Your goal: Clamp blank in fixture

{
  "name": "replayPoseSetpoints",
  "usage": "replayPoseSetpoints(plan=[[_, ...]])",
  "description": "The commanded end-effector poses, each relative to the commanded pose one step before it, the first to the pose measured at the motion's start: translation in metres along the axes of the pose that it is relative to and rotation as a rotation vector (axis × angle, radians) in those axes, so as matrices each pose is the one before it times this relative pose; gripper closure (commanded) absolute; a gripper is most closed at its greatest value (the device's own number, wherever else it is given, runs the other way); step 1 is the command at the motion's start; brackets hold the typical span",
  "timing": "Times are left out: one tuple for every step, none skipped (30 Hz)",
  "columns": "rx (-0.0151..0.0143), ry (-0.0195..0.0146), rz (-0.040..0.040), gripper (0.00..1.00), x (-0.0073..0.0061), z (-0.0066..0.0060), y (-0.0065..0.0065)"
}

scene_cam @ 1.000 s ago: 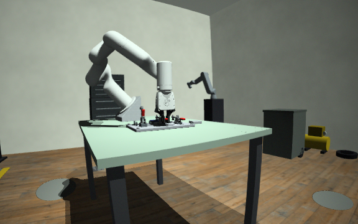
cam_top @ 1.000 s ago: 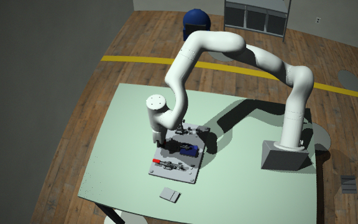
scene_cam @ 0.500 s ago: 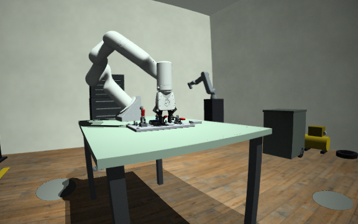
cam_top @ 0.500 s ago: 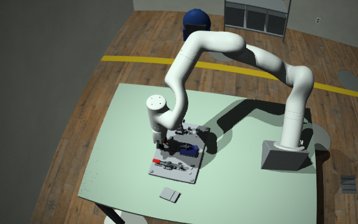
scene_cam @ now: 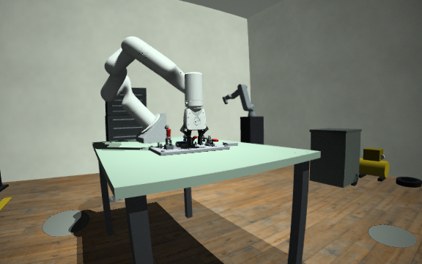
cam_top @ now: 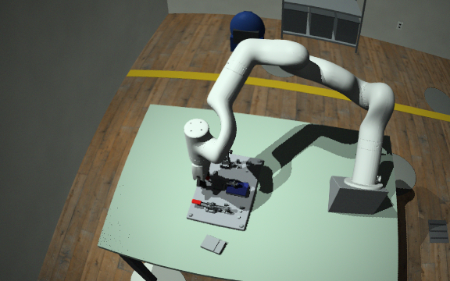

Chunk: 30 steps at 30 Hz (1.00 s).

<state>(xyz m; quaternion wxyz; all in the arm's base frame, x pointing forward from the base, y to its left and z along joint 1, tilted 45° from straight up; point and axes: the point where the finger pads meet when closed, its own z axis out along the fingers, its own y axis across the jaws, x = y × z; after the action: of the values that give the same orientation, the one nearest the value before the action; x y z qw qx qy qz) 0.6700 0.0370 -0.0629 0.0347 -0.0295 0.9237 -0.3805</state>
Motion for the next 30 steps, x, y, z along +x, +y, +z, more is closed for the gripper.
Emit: replayPoseSetpoints(plan=[[-0.00060, -0.00187, 0.00037, 0.53, -0.00086, -0.00284, 0.00009], [0.00000, 0.00000, 0.00000, 0.53, 0.00000, -0.00202, 0.00000], [0.00000, 0.00000, 0.00000, 0.53, 0.00000, -0.00291, 0.00000], [0.00000, 0.00000, 0.00000, 0.53, 0.00000, -0.00374, 0.00000], [0.00000, 0.00000, 0.00000, 0.53, 0.00000, -0.00444, 0.00000], [0.00000, 0.00000, 0.00000, 0.53, 0.00000, -0.00492, 0.00000], [0.00000, 0.00000, 0.00000, 0.53, 0.00000, -0.00517, 0.00000], [0.00000, 0.00000, 0.00000, 0.53, 0.00000, -0.00517, 0.00000], [0.00000, 0.00000, 0.00000, 0.53, 0.00000, -0.00492, 0.00000], [0.00000, 0.00000, 0.00000, 0.53, 0.00000, 0.00000, 0.00000], [0.00000, 0.00000, 0.00000, 0.53, 0.00000, 0.00000, 0.00000], [0.00000, 0.00000, 0.00000, 0.53, 0.00000, -0.00444, 0.00000], [0.00000, 0.00000, 0.00000, 0.53, 0.00000, -0.00376, 0.00000], [0.00000, 0.00000, 0.00000, 0.53, 0.00000, -0.00294, 0.00000], [0.00000, 0.00000, 0.00000, 0.53, 0.00000, -0.00205, 0.00000], [0.00000, 0.00000, 0.00000, 0.53, 0.00000, -0.00120, 0.00000], [0.00000, 0.00000, 0.00000, 0.53, 0.00000, -0.00050, 0.00000], [0.00000, 0.00000, 0.00000, 0.53, 0.00000, -0.00008, 0.00000], [0.00000, 0.00000, 0.00000, 0.53, 0.00000, 0.00000, 0.00000], [0.00000, 0.00000, 0.00000, 0.53, 0.00000, 0.00000, 0.00000], [0.00000, 0.00000, 0.00000, 0.53, 0.00000, 0.00000, 0.00000], [0.00000, 0.00000, 0.00000, 0.53, 0.00000, 0.00000, 0.00000], [0.00000, 0.00000, 0.00000, 0.53, 0.00000, 0.00000, 0.00000], [0.00000, 0.00000, 0.00000, 0.53, 0.00000, 0.00000, 0.00000], [0.00000, 0.00000, 0.00000, 1.00, 0.00000, 0.00000, 0.00000], [0.00000, 0.00000, 0.00000, 1.00, 0.00000, 0.00000, 0.00000], [0.00000, 0.00000, 0.00000, 1.00, 0.00000, 0.00000, 0.00000], [0.00000, 0.00000, 0.00000, 1.00, 0.00000, 0.00000, 0.00000], [0.00000, 0.00000, 0.00000, 1.00, 0.00000, 0.00000, 0.00000], [0.00000, 0.00000, 0.00000, 1.00, 0.00000, 0.00000, 0.00000]])
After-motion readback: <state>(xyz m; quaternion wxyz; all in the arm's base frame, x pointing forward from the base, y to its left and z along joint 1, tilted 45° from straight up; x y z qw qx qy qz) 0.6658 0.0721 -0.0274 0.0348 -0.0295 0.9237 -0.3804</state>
